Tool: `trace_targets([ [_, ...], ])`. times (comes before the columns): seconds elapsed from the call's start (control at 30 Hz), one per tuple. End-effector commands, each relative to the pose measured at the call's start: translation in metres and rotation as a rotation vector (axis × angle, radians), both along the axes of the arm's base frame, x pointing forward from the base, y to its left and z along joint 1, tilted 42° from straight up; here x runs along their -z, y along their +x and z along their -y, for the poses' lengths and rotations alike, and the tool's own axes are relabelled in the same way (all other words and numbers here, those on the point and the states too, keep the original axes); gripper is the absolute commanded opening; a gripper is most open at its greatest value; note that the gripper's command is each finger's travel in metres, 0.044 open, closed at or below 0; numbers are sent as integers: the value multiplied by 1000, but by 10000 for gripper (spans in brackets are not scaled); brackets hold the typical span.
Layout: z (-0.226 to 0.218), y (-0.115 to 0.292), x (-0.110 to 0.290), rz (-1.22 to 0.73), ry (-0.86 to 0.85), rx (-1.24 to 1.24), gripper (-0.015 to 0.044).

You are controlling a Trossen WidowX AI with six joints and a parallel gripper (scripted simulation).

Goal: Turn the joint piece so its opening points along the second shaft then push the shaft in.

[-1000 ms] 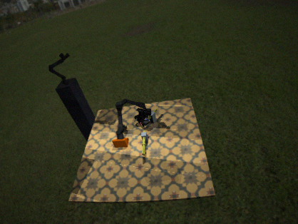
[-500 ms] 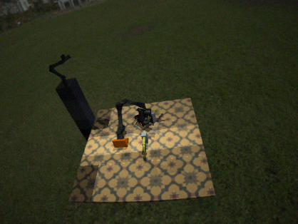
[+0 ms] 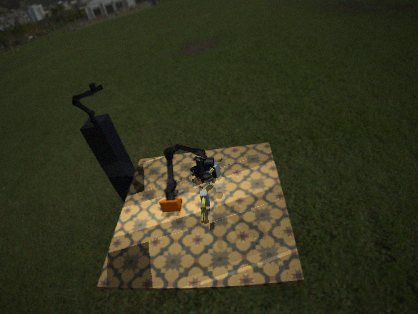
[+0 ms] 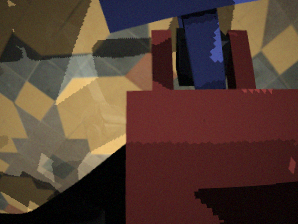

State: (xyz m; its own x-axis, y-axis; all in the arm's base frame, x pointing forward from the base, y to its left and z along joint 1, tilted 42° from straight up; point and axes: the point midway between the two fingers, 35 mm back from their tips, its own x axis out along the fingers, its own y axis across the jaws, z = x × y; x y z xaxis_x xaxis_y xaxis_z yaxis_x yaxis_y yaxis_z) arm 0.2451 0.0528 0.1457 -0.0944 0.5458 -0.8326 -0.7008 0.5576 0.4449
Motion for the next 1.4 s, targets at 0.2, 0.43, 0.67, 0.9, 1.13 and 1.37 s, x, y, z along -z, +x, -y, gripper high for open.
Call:
trace_targets([
  [0.2, 0, 0, 1, -1, 2, 3, 182],
  [0.43, 0, 0, 1, -1, 2, 3, 182],
  [0.67, 0, 0, 0, 0, 0, 0, 156],
  [0.9, 0, 0, 0, 0, 0, 0, 121],
  [1.13, 0, 0, 0, 0, 0, 0, 0],
  [1.37, 1, 0, 3, 56, 33, -13, 0],
])
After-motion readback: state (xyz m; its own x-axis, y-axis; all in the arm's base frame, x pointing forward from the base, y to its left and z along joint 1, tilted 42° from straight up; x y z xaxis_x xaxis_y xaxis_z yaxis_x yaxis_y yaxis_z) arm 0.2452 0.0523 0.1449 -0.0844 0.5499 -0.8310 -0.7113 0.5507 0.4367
